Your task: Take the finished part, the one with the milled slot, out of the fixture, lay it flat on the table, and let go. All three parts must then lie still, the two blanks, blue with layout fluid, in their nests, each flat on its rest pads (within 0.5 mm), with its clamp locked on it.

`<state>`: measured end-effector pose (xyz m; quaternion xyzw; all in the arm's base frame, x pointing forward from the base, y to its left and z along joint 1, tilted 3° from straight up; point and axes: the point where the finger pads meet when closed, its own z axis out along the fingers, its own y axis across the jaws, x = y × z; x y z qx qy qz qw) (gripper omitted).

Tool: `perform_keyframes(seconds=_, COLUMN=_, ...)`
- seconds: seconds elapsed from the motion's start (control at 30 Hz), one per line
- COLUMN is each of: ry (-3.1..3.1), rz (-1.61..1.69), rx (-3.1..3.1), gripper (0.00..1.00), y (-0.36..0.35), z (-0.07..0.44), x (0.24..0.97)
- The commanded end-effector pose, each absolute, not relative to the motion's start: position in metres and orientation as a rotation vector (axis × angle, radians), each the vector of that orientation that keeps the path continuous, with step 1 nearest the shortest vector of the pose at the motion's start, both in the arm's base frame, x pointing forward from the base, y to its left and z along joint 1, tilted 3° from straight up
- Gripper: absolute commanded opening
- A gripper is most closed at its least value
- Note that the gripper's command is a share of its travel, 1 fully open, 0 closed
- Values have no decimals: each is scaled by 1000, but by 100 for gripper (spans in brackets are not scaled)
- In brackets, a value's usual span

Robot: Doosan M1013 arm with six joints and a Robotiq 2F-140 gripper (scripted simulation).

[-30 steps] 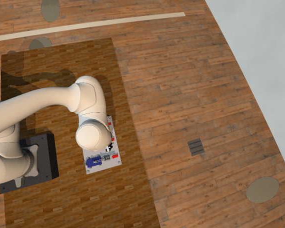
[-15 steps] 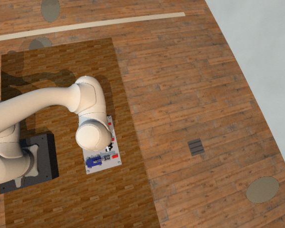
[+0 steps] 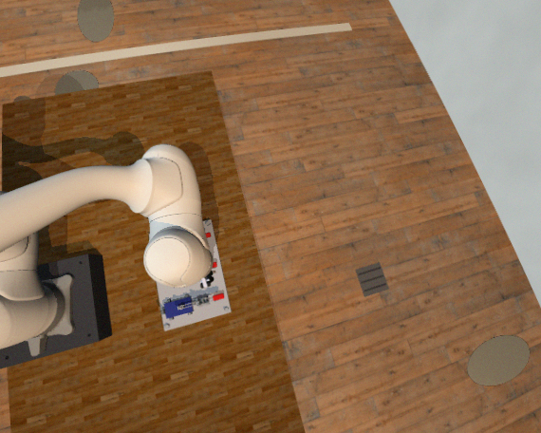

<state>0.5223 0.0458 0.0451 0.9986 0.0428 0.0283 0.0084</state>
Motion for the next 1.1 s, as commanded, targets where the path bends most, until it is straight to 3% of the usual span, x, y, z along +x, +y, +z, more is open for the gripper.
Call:
perform_keyframes(seconds=0.0, ry=131, rz=82, rx=3118, gripper=28, y=44, z=42, x=519)
perform_keyframes(seconds=1.07, ry=132, rz=82, rx=3118, gripper=28, y=44, z=15, x=521)
